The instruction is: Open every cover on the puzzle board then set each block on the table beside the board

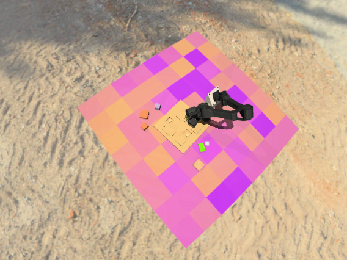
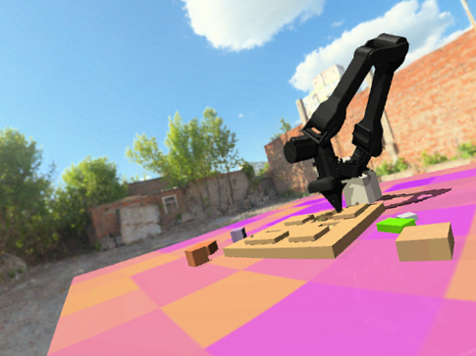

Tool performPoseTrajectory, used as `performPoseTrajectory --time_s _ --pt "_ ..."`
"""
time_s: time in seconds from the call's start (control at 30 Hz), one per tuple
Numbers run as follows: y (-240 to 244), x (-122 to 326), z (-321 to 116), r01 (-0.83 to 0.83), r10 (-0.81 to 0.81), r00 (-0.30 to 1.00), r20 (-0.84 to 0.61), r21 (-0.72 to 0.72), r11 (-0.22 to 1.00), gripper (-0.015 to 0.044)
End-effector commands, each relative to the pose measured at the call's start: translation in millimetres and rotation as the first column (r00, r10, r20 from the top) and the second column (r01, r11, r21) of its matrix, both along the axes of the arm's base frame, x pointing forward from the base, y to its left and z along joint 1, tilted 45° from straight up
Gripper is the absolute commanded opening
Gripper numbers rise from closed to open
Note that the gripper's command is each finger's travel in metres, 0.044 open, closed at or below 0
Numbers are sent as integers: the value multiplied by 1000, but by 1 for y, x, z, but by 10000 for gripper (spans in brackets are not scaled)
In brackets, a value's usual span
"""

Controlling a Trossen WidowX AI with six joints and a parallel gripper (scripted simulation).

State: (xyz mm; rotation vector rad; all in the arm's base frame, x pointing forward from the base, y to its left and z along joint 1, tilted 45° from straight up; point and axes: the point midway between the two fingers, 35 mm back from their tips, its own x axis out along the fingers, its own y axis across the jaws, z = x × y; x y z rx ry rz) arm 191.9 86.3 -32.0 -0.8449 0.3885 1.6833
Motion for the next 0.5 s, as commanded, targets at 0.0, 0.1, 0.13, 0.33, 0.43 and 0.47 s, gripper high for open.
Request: performPoseTrajectory --time_s 0.0,0.1,0.13,0.33,0.43,0.47 --pt "0 2 -1 4 -4 1000 1 5 1000 0" --pt "-2 3 -4 4 -4 1000 2 5 1000 0" --pt "-2 4 -5 4 -4 1000 2 5 1000 0" --pt "-5 6 -11 5 -5 1000 1 4 1000 0" --pt "-5 6 -11 5 -5 1000 0 4 1000 0" --pt "-5 6 -11 5 -5 1000 0 4 1000 0"
